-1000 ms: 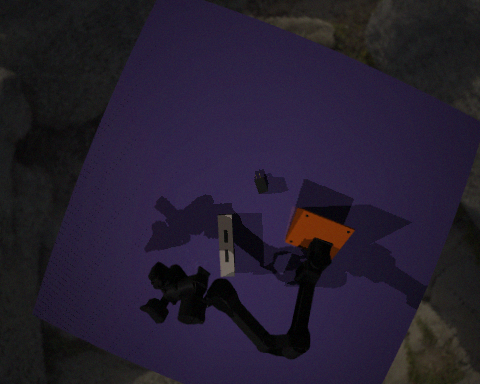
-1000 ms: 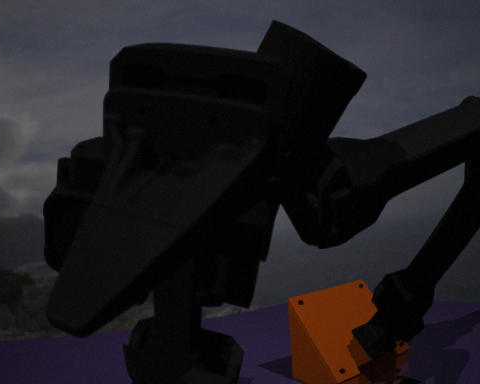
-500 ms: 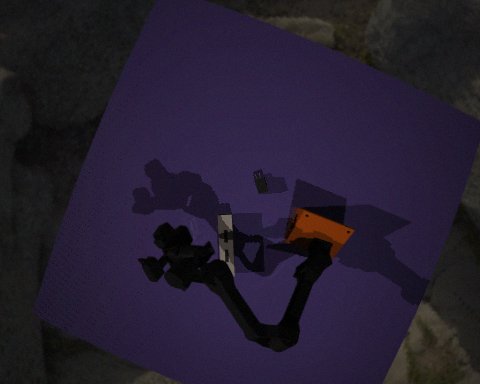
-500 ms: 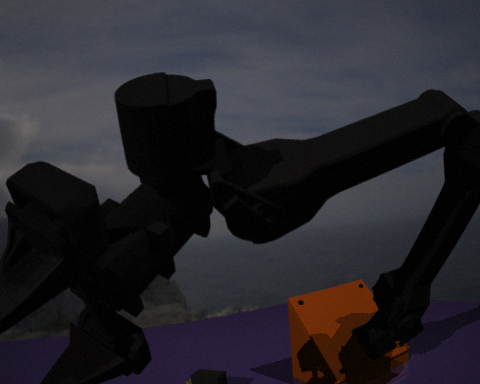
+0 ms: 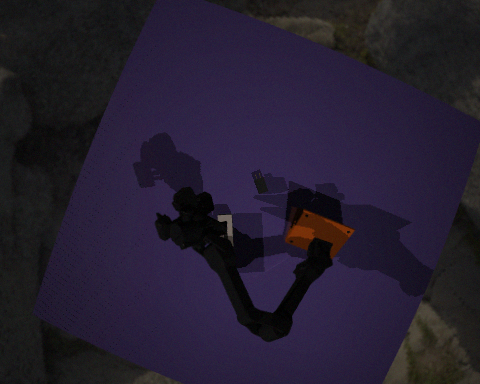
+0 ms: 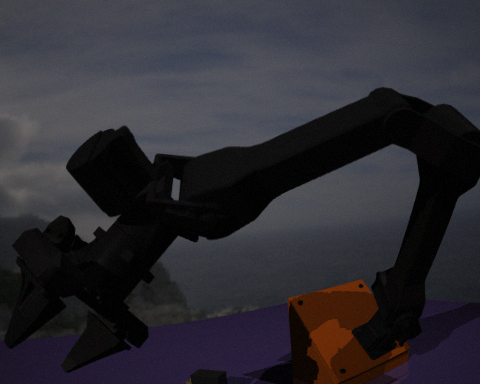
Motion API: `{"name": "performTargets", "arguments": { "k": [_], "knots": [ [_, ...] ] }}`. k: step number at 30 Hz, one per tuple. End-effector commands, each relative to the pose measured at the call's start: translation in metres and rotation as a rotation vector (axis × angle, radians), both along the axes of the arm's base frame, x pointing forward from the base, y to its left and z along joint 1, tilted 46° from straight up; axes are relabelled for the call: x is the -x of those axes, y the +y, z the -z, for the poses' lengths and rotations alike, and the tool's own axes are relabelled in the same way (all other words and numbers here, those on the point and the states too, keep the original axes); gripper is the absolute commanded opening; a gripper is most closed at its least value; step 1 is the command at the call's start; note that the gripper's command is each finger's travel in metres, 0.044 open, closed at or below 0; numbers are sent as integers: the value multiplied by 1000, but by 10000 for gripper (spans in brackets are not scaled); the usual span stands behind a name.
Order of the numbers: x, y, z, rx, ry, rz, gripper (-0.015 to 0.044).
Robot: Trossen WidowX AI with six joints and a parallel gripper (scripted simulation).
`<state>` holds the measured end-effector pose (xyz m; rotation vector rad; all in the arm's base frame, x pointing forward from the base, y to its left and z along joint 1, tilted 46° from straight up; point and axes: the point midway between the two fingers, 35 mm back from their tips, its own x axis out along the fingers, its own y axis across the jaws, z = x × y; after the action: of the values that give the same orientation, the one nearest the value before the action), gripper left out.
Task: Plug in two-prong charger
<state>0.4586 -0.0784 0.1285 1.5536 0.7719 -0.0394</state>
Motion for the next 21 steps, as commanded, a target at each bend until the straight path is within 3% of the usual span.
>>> {"name": "performTargets", "arguments": {
  "k": [1,21],
  "knots": [
    [6,-12,21,35,58,-3,440],
    [75,-54,121,128,386,-157,440]
  ]
}}
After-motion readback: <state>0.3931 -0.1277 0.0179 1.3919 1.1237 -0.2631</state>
